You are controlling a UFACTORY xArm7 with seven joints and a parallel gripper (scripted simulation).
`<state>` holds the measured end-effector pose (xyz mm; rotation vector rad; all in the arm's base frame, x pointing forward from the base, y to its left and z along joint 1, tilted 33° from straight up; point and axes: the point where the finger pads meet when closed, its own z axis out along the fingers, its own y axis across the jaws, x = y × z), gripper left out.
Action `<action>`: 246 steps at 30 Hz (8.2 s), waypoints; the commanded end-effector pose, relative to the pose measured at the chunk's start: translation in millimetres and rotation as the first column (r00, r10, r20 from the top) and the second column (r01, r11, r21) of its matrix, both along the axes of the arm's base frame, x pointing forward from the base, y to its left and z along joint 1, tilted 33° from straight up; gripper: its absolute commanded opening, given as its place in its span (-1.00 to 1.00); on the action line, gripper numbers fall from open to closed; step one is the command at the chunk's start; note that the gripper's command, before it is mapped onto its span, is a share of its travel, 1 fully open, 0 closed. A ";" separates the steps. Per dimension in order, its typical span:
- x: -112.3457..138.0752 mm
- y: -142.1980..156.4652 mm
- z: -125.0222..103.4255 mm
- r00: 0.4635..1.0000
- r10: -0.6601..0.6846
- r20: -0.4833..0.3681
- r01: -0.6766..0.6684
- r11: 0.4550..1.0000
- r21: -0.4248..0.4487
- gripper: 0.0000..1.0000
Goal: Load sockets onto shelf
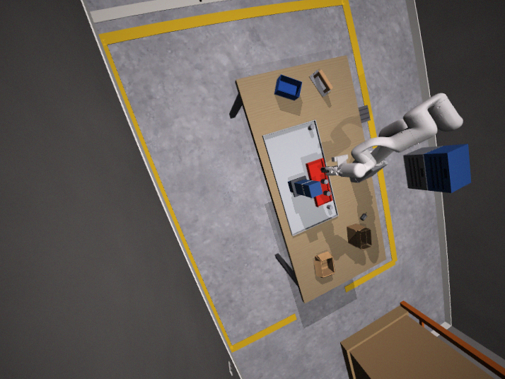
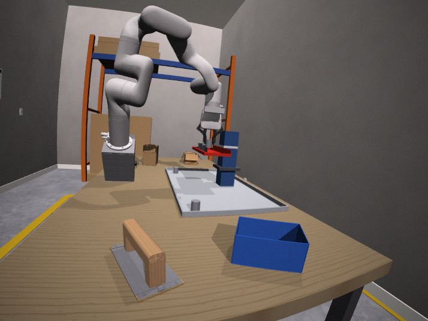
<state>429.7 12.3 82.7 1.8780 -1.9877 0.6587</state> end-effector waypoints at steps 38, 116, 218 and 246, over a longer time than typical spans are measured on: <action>2.9 -6.1 -11.6 1.000 0.002 0.002 -0.002 1.000 0.001 -1.00; 3.7 -13.5 -22.9 1.000 0.002 0.002 -0.002 1.000 0.001 -1.00; 0.4 8.8 12.1 1.000 0.002 0.002 -0.002 1.000 0.001 0.04; -2.5 29.0 43.7 1.000 0.002 0.002 -0.002 1.000 0.001 0.04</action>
